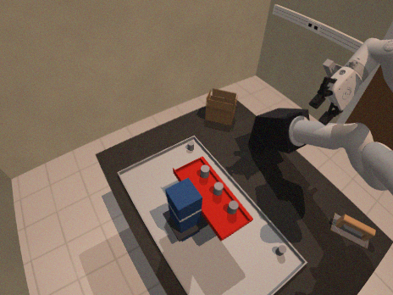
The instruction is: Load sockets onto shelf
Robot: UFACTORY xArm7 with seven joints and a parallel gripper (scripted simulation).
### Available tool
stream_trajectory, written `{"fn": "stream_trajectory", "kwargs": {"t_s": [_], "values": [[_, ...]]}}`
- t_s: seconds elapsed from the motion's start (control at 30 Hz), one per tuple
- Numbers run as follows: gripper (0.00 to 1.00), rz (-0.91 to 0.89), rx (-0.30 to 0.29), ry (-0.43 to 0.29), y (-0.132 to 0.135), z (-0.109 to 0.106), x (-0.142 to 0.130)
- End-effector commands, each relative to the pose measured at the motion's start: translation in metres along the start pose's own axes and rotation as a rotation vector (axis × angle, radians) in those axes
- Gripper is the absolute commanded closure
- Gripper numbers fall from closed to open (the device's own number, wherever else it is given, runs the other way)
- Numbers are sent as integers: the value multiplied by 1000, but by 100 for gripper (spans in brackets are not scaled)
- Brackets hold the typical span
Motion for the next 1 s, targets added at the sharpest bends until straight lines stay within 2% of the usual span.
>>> {"fn": "stream_trajectory", "kwargs": {"t_s": [0.0, 0.1, 0.2, 0.27, 0.37, 0.4, 0.43, 0.47, 0.5, 0.53, 0.57, 0.6, 0.63, 0.67, 0.7, 0.73, 0.77, 0.83, 0.9, 0.97], "values": [[0, -3, -13, 9, -2, 1, 1], [0, -12, -82, 47, -10, 12, 9], [0, -39, -219, 117, -26, 37, 23], [0, -39, -219, 117, -26, 37, 23], [0, -92, -398, 196, -41, 80, 41], [0, -92, -398, 196, -41, 80, 41], [0, -115, -460, 219, -45, 98, 47], [0, -115, -460, 219, -45, 98, 47], [0, -140, -521, 239, -47, 117, 52], [0, -140, -521, 239, -47, 117, 52], [0, -165, -578, 256, -47, 136, 57], [0, -165, -578, 256, -47, 136, 57], [0, -189, -630, 270, -46, 154, 61], [0, -189, -630, 270, -46, 154, 61], [0, -212, -678, 280, -44, 172, 65], [0, -212, -678, 280, -44, 172, 65], [0, -233, -718, 288, -41, 188, 68], [0, -233, -718, 288, -41, 188, 68], [0, -265, -779, 296, -34, 212, 73], [0, -283, -811, 299, -29, 226, 75]]}}
Point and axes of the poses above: the point where the finger pads meet when closed, its own z axis out along the fingers, its own y axis across the jaws, x = y × z, the point moved 2 cm from there along -z, back along the fingers, and after that the axes turned 10 degrees about z, right-handed, at the moved point
